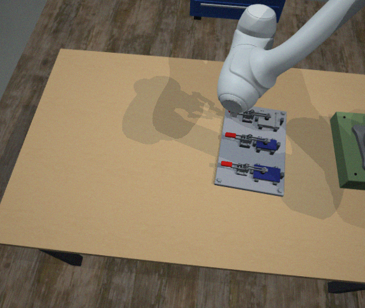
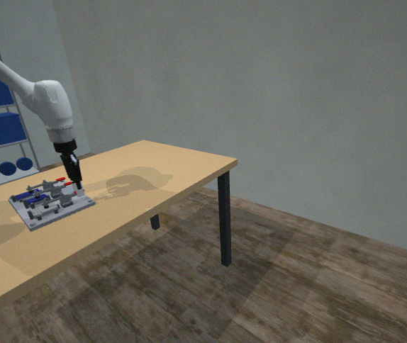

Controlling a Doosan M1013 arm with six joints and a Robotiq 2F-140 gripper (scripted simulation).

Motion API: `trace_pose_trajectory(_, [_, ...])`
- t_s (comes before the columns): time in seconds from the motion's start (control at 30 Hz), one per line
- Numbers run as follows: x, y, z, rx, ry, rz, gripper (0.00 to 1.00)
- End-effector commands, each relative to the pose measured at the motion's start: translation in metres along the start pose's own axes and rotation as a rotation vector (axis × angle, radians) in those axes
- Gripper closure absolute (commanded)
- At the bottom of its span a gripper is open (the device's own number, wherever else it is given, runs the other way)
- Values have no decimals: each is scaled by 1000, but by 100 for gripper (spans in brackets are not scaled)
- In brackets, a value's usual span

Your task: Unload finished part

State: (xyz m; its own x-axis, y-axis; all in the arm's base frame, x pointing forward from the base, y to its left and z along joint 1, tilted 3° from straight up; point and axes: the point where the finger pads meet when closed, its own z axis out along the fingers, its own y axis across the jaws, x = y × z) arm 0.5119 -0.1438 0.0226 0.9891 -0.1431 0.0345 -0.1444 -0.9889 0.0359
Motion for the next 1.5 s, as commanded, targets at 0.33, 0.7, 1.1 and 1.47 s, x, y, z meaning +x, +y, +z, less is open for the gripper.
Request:
trace_pose_trajectory(0.33, [-1, -1, -1, 1, 1, 8, 89])
trace_pose_trajectory(0.7, [-2, -1, -4, 1, 1, 8, 89])
trace_pose_trajectory(1.1, [-5, -1, -9, 1, 1, 8, 89])
trace_pose_trajectory(1.47, [-10, -1, -16, 1, 1, 8, 89])
